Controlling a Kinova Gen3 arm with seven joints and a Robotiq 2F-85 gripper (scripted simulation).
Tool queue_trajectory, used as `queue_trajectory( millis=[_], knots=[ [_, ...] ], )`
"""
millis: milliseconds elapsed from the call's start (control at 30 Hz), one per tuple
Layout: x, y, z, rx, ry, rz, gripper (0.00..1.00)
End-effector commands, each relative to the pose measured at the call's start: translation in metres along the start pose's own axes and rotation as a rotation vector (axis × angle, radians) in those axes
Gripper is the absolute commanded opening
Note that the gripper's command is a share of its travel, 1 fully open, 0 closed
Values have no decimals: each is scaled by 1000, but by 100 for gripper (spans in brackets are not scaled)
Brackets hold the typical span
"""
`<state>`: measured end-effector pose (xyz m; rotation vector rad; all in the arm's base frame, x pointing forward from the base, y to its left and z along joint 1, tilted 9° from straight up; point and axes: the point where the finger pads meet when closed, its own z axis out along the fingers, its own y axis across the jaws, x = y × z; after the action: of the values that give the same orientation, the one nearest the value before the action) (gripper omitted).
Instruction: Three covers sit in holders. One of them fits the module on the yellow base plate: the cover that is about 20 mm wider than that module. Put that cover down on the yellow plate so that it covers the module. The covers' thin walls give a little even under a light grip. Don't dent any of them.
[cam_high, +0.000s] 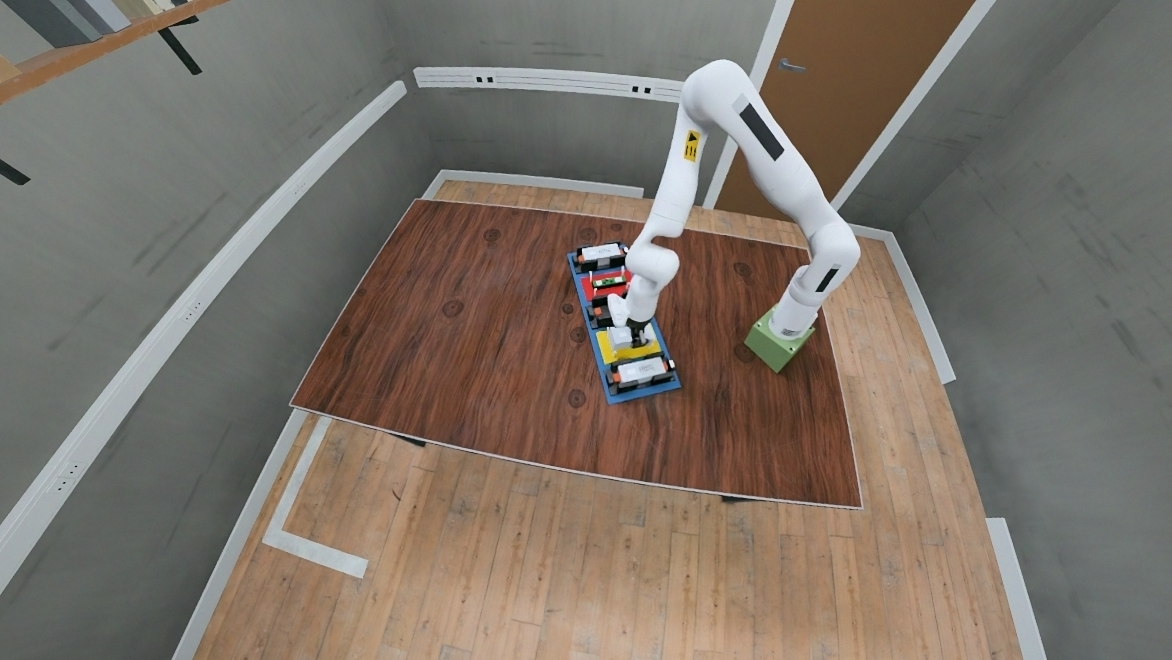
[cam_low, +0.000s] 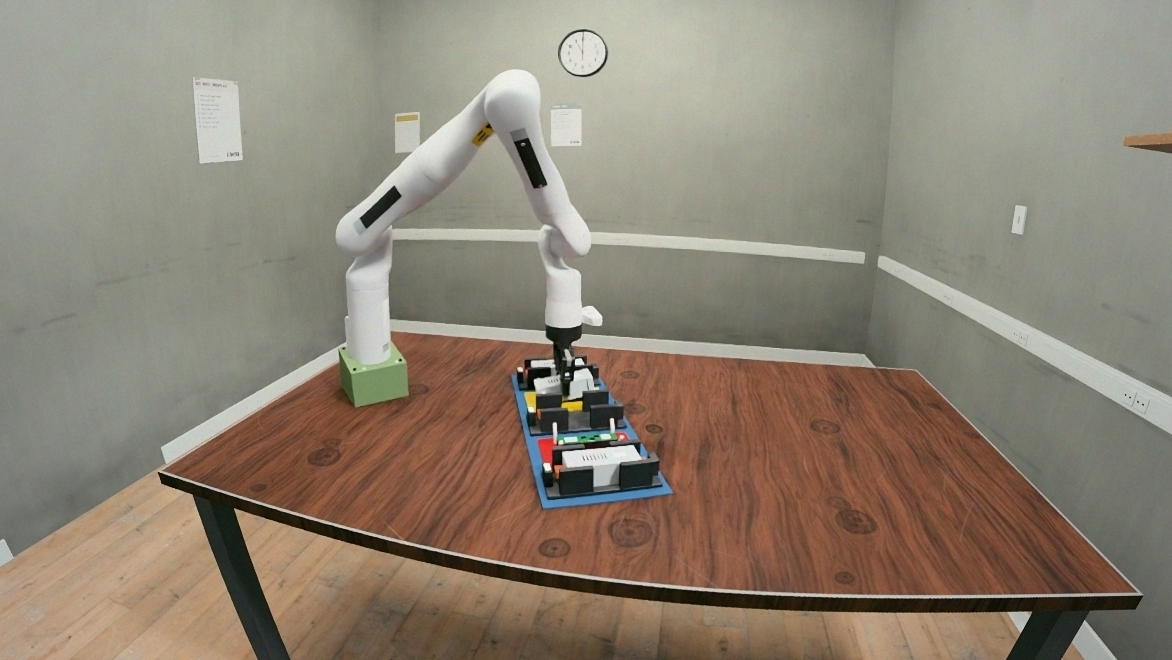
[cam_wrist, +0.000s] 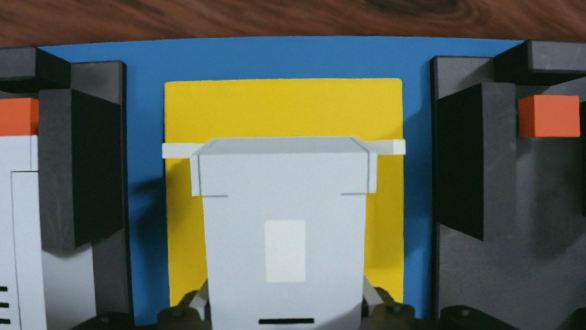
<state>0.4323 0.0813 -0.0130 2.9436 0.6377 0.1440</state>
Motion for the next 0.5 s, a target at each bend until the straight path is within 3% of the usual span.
queue_trajectory(
  millis=[0, 467],
  knots=[
    [1, 0, 1, 0, 1, 0, 0],
    [1, 0, 4, 0, 1, 0, 0]
  ],
)
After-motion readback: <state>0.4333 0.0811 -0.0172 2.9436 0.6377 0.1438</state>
